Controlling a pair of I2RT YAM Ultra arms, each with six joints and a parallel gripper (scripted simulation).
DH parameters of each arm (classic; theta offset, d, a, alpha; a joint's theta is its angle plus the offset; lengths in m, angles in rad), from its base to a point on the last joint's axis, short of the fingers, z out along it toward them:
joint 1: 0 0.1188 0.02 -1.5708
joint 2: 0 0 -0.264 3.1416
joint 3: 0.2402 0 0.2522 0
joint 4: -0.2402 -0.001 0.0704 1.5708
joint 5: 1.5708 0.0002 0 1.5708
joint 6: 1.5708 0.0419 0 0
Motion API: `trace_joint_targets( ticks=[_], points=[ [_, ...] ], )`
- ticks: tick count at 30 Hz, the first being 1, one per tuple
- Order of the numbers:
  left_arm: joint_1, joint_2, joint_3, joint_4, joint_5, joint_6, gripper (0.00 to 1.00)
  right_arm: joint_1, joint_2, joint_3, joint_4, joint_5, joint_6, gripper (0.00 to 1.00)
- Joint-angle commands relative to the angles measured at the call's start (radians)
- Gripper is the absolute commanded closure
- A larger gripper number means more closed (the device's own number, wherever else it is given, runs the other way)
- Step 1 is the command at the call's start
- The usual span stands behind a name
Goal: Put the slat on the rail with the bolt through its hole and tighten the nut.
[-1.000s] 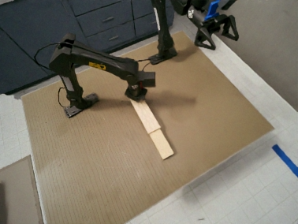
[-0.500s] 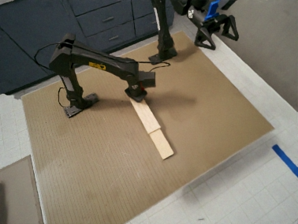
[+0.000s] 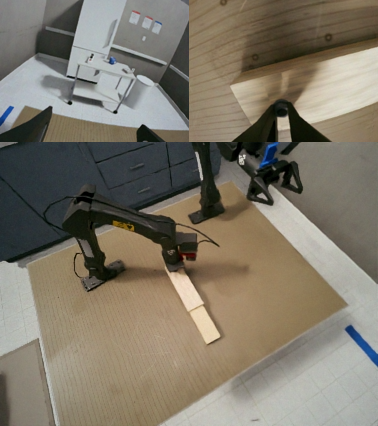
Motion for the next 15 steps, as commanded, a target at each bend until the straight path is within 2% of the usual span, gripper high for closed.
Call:
trace_joint_targets(
  ticks=[1,15],
  points=[
    [0.000,-0.002,0.005,0.005,0.000,0.000,0.00,-0.004,0.004,0.023,-0.015,-0.009,0.139,0.88],
    [0.000,-0.002,0.005,0.005,0.000,0.000,0.00,-0.004,0.007,0.027,-0.019,-0.010,0.693,0.88]
  ],
)
